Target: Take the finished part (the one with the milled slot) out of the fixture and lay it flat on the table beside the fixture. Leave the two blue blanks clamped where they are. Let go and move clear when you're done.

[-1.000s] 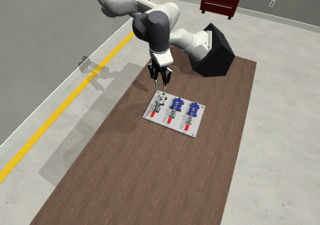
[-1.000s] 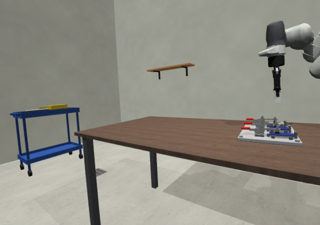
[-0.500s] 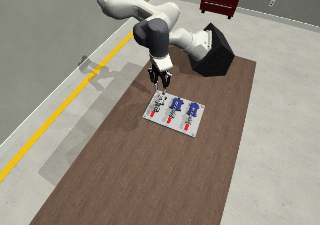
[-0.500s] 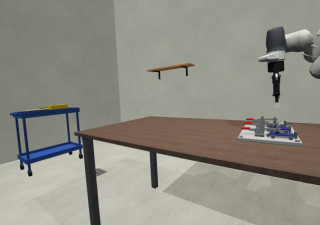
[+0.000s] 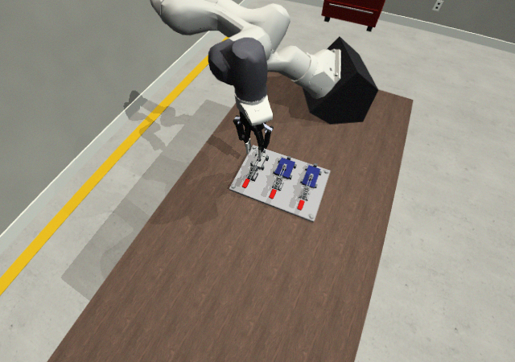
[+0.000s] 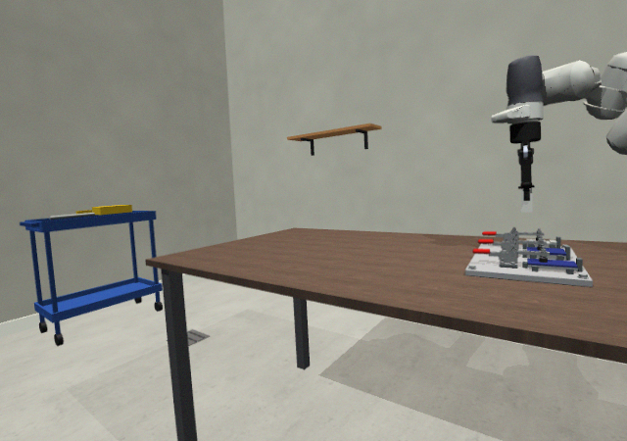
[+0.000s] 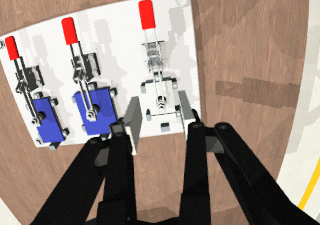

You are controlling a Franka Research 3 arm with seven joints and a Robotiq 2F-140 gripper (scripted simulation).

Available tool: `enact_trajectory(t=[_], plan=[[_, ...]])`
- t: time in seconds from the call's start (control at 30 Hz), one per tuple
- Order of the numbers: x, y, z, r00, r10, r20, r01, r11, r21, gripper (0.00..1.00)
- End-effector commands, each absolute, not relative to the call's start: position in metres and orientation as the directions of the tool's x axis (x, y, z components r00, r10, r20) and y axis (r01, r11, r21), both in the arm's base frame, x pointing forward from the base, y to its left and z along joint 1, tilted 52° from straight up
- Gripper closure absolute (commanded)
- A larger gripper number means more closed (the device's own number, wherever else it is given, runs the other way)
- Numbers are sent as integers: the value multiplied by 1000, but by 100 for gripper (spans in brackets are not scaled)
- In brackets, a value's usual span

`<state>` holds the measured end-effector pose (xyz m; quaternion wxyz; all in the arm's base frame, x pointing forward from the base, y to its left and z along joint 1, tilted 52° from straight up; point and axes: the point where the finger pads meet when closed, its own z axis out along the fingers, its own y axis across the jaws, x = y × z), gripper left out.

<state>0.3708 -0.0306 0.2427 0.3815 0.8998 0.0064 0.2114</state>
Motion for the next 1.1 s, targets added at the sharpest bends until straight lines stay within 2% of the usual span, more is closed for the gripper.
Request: enact_trajectory(t=[0.0, 0.3, 1.07], plan=[[393, -25, 250, 909, 185, 372, -138, -711, 690, 72], [442, -15, 270, 909, 185, 372, -138, -711, 690, 72], [460, -16, 273, 909, 185, 372, -138, -711, 690, 72]])
